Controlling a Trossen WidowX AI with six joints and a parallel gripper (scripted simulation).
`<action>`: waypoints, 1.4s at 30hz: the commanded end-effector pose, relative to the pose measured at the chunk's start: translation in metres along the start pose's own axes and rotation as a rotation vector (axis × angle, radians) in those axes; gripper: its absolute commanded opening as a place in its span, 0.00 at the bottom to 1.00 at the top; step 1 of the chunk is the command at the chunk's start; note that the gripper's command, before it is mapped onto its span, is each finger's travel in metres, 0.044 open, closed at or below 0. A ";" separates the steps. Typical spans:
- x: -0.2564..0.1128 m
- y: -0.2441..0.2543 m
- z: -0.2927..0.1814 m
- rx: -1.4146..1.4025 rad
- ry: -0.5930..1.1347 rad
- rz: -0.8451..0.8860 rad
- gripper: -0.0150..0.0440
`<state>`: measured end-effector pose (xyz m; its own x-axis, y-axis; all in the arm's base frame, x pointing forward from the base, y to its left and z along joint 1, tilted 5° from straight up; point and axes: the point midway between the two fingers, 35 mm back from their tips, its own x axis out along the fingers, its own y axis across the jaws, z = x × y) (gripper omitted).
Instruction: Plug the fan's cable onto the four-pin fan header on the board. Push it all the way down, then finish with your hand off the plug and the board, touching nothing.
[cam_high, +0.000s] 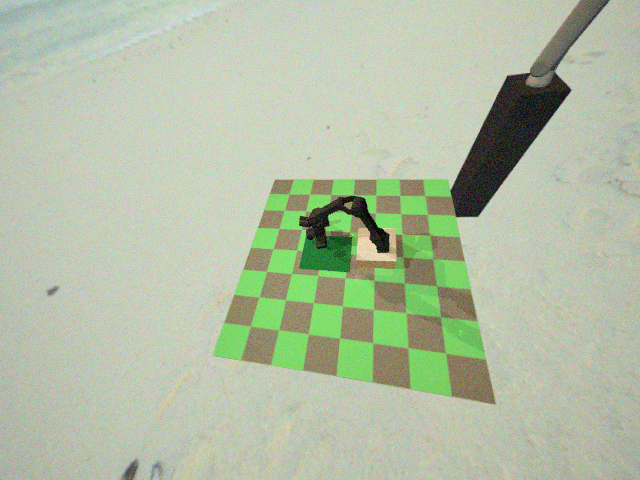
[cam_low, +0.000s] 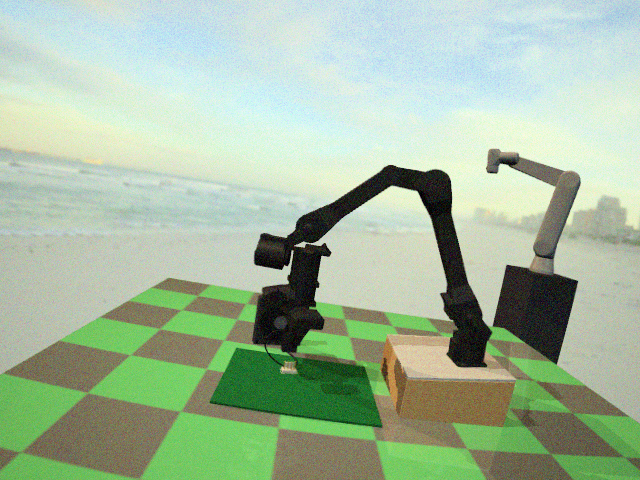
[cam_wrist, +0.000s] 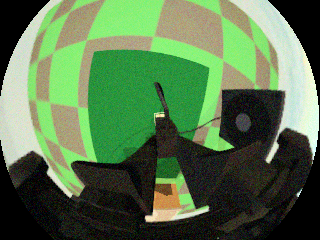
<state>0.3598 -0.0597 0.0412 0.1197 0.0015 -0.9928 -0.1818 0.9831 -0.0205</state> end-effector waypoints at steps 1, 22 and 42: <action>-0.001 0.000 -0.003 -0.018 -0.001 0.004 0.25; 0.001 0.001 -0.007 -0.018 -0.001 0.004 0.25; 0.021 0.001 -0.007 -0.017 0.000 0.004 0.25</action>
<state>0.3548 -0.0605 0.0207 0.1179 0.0017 -0.9930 -0.1994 0.9797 -0.0220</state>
